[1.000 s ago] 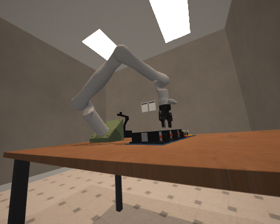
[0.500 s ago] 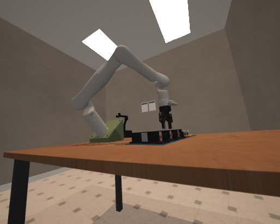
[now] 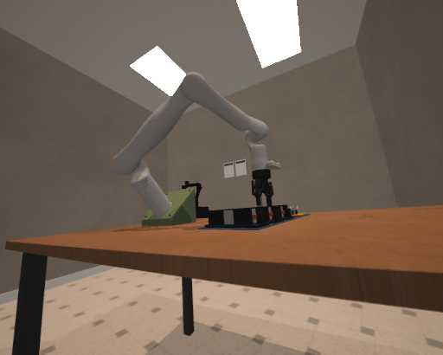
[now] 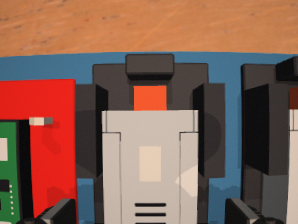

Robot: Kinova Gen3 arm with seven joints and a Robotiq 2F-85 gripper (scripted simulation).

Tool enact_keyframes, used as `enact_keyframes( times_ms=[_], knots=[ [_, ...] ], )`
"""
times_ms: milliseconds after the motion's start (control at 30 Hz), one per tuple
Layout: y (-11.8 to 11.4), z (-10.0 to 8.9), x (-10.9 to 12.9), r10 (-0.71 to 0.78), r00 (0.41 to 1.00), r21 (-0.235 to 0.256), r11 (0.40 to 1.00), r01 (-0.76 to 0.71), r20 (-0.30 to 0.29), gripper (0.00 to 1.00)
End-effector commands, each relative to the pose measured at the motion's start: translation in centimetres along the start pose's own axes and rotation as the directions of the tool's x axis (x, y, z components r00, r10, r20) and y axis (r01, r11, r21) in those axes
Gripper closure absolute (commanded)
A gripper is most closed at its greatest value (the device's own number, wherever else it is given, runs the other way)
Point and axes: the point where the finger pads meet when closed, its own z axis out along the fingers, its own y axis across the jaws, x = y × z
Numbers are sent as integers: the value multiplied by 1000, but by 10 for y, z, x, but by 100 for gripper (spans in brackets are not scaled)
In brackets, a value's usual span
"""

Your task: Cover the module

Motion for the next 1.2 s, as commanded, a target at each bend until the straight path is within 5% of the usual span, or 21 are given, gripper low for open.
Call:
enact_keyframes(
  times_ms=[0, 1167],
  knots=[
    [0, 3, 0, 0, 1000, 1, 1000, 0, -2, 0],
    [0, 24, 1, 0, 1000, 1, 1000, 0, -2, 0]
  ],
)
